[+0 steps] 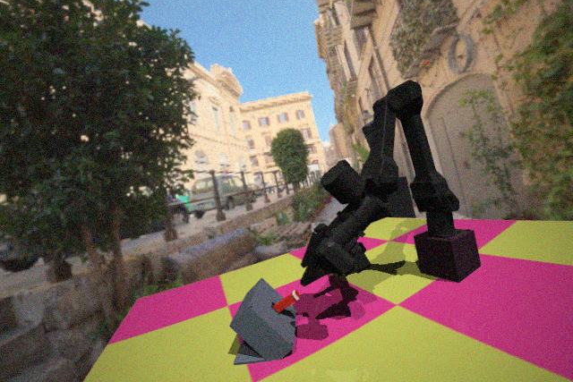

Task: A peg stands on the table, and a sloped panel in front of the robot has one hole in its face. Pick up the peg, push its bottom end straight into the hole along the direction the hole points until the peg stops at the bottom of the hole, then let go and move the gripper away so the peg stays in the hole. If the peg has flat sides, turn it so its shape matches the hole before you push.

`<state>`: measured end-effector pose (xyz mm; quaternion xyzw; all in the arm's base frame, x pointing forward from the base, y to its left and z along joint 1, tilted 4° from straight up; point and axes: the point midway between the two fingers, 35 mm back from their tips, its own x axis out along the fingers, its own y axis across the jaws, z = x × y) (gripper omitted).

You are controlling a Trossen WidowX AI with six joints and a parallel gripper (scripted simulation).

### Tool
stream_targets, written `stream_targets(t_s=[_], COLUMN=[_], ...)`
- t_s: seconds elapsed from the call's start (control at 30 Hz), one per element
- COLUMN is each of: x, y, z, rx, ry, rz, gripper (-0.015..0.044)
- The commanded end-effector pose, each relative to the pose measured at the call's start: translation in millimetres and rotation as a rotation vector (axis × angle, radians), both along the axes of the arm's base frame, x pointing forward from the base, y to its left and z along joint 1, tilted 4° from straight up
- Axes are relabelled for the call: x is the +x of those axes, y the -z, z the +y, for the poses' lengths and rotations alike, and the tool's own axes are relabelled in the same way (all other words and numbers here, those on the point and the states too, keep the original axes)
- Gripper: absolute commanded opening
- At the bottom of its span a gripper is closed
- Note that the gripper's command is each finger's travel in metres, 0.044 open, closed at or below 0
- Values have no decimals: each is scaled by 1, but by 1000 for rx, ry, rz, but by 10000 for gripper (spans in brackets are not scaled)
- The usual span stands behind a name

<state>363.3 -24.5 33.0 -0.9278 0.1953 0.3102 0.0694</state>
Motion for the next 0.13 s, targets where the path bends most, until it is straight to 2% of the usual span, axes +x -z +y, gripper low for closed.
stream_targets(t_s=[0.0,0.1], x=[-4,-5], y=[-2,-4], z=[1,2], rx=[1,1], ry=[3,3], rz=[-1,-2], gripper=[440,440])
